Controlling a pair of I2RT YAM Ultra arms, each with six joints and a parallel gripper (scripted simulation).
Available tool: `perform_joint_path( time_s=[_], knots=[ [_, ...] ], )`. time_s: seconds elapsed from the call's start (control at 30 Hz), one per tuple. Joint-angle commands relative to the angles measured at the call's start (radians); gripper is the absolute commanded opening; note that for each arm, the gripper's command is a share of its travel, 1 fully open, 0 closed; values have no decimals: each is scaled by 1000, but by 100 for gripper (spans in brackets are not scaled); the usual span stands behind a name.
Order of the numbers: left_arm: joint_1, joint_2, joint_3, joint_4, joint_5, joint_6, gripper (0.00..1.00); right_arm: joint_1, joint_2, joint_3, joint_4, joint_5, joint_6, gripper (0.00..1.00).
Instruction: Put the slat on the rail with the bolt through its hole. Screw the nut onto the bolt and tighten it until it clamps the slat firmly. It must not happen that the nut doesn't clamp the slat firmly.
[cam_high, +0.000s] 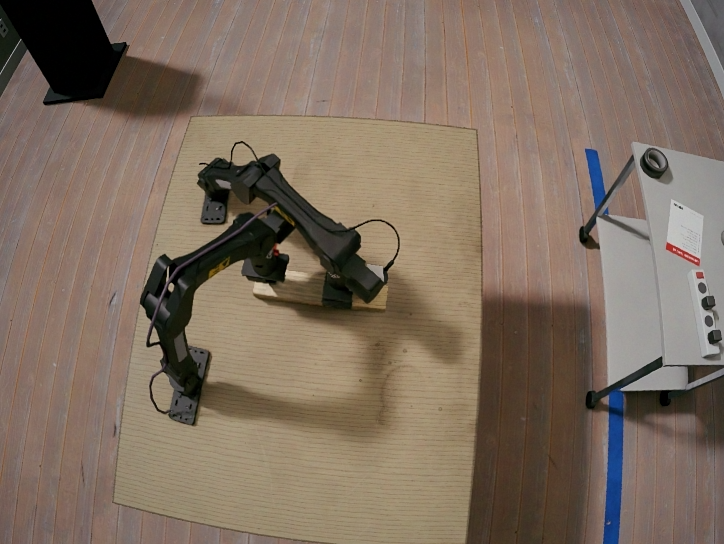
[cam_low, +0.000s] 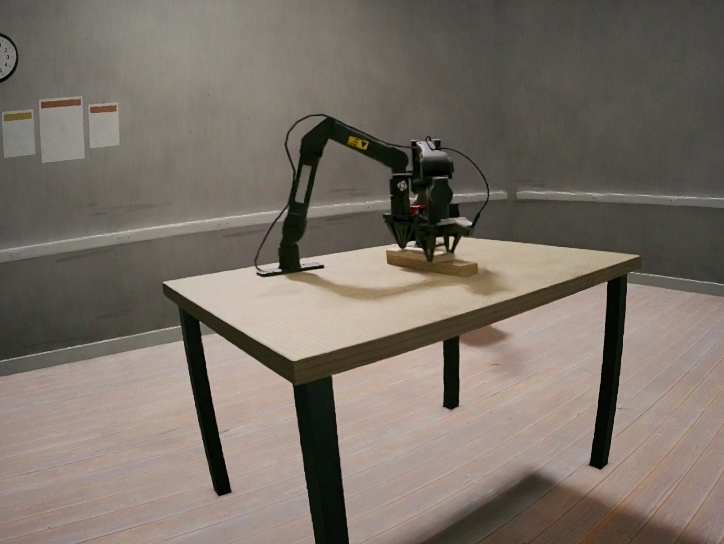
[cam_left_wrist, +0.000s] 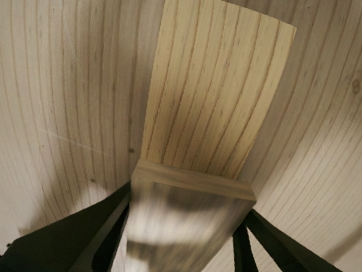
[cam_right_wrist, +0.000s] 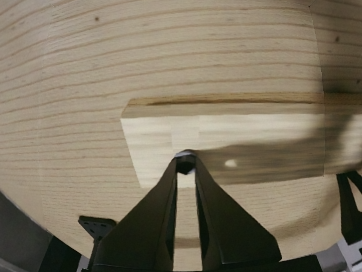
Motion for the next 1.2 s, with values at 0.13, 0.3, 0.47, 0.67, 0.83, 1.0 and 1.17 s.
perform_joint_path(
  time_s=[0.13, 0.3, 0.47, 0.67, 0.83, 1.0, 1.17],
  knots=[
    [0, -10, 5, 0, -1, 0, 72, -4, -11, 2, -2, -9, 299, 12],
    [0, -10, 5, 0, -1, 0, 72, -5, -11, 1, -1, -11, 494, 12],
    [0, -10, 5, 0, -1, 0, 72, -6, -12, 1, -1, -12, 691, 12],
    [0, -10, 5, 0, -1, 0, 72, -5, -12, 0, 0, -10, 858, 12],
    [0, -10, 5, 0, -1, 0, 72, -6, -12, 0, 0, -12, 1052, 12],
    [0, -10, 5, 0, -1, 0, 72, -7, -12, -1, 1, -13, 1248, 12],
    [0, -10, 5, 0, -1, 0, 72, -7, -13, -1, 1, -14, 1367, 12]
  ],
)
